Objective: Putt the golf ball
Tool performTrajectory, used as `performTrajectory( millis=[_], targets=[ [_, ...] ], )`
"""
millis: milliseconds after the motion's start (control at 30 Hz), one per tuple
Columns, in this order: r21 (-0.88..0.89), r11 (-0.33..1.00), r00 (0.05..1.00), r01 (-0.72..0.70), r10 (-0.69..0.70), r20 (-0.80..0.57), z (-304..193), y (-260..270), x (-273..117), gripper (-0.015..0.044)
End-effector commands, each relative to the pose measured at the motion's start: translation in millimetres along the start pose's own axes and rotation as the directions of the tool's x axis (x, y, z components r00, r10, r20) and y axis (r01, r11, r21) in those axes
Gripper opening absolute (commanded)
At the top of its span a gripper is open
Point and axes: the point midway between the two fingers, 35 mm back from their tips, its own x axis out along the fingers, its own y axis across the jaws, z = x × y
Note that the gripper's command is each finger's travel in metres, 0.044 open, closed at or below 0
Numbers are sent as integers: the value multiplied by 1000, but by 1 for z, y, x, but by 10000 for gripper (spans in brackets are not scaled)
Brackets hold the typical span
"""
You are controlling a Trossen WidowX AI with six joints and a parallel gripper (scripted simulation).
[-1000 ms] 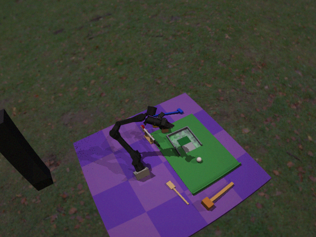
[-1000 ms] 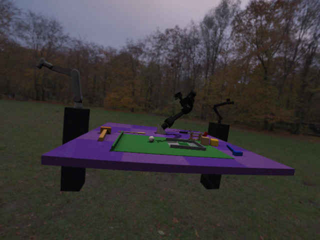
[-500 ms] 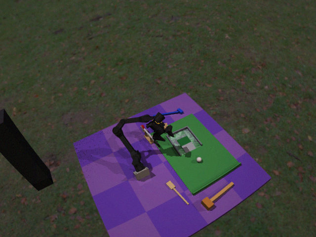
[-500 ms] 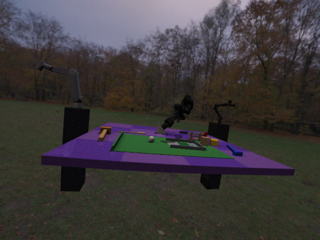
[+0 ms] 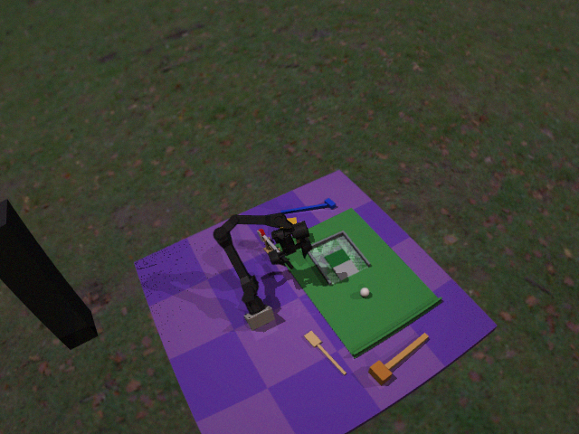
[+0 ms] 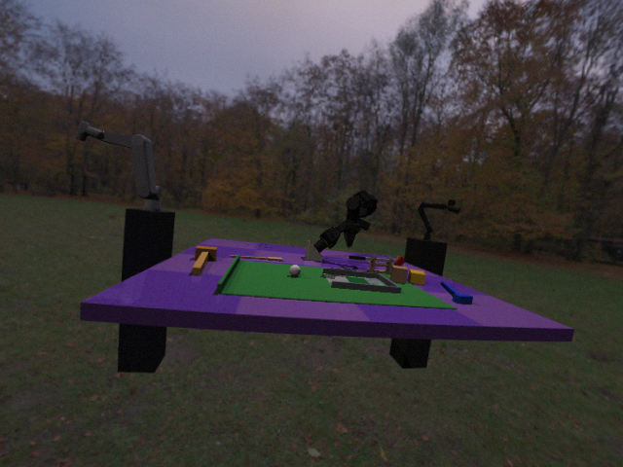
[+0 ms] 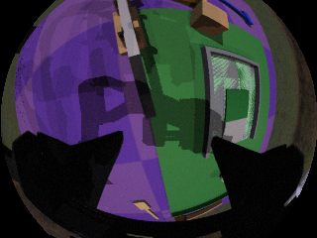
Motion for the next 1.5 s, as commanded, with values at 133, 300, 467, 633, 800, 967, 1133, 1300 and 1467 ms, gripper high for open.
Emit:
performTrajectory(
  millis=[133,300,467,633,800,967,1133,1300,1467],
  targets=[
    [-257,960,930,-109,190,315,34,22,11,440],
    [-257,960,930,-109,190,315,34,22,11,440],
    [-258,960,930,-110,192,315,34,21,11,440],
    [-280,951,937,-132,212,279,35,22,22,440],
    [-302,941,943,-152,230,241,37,24,33,440],
    [-302,941,943,-152,229,241,36,25,43,440],
    [-302,941,943,-152,230,242,37,28,56,440],
    [-302,941,943,-152,230,242,37,28,59,440],
    [-302,941,943,-151,229,242,37,29,66,440]
  ],
)
